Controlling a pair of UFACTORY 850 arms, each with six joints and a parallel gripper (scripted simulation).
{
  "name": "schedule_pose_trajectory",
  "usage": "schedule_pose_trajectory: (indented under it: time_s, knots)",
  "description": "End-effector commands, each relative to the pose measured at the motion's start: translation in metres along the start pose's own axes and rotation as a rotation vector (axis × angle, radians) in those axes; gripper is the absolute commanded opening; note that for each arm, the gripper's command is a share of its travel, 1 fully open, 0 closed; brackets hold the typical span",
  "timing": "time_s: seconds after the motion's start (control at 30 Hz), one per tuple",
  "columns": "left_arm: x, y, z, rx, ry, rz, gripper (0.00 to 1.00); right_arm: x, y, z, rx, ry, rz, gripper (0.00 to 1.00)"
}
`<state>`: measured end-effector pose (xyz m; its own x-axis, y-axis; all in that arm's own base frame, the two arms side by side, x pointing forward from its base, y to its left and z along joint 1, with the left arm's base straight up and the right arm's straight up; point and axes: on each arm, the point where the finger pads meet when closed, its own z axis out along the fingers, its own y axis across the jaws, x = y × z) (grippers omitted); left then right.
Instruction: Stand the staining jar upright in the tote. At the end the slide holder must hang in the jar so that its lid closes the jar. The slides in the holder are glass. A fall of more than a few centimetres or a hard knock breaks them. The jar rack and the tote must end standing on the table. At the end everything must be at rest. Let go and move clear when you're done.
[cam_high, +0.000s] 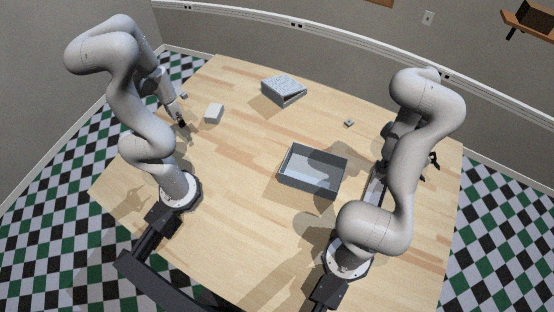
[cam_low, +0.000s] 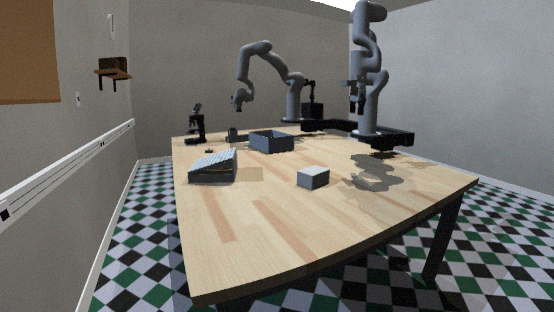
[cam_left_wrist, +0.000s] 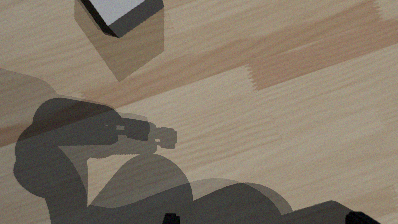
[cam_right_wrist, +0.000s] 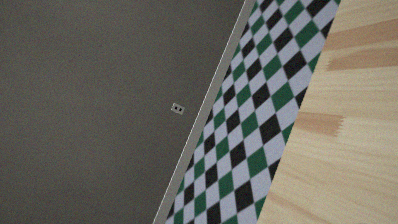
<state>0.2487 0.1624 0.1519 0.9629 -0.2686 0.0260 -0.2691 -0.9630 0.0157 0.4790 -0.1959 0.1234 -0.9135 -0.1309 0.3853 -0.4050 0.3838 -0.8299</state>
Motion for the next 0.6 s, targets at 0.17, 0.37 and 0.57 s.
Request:
schedule_pose_trajectory:
  time_s: [0.17, 0.37, 0.57]
  knots:
    - [0.000, 0.000, 0.000, 0.020, -0.022, -0.297, 1.00, 0.006, 0.020, -0.004, -0.118, 0.056, 0.251, 1.00]
    - [0.000, 0.000, 0.000, 0.021, -0.022, -0.318, 1.00, 0.008, 0.031, -0.007, -0.170, 0.089, 0.369, 1.00]
    - [0.000, 0.000, 0.000, 0.021, -0.022, -0.318, 1.00, 0.009, 0.048, -0.014, -0.243, 0.146, 0.547, 1.00]
